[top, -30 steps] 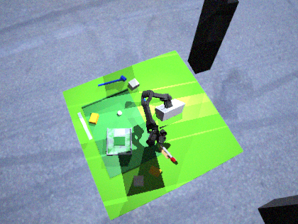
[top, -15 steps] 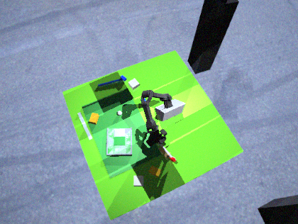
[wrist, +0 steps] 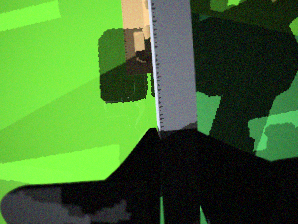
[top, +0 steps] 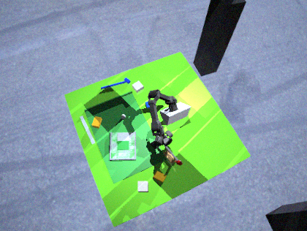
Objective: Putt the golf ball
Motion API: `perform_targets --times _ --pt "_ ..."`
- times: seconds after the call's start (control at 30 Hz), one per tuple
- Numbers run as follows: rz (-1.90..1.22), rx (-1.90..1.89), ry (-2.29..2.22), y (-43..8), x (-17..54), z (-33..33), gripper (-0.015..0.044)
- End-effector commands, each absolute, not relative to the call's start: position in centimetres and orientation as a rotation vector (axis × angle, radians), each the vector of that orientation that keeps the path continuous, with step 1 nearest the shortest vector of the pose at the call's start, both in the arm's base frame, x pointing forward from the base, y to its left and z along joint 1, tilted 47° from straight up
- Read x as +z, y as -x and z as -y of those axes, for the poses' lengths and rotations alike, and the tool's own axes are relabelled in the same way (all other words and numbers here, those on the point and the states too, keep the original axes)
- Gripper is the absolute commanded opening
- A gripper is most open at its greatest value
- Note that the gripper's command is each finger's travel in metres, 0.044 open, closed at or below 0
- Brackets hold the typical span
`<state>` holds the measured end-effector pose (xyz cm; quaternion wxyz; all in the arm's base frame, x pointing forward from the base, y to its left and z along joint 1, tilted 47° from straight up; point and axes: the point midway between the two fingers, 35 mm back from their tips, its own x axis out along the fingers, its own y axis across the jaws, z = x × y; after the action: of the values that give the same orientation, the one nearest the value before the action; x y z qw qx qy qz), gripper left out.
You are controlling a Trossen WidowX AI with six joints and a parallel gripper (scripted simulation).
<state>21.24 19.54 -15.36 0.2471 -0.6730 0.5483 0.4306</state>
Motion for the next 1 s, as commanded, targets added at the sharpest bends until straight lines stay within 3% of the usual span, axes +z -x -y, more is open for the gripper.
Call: perform_targets --times 0.0,0.17,0.97 --pt "-1.477 1.175 1.820 -20.9 -13.0 -22.0 0.0000" --pt "-1.479 1.153 1.822 -21.1 -12.9 -21.7 0.0000" --pt "-1.571 0.314 1.281 -26.7 -0.5 -13.5 0.0000"
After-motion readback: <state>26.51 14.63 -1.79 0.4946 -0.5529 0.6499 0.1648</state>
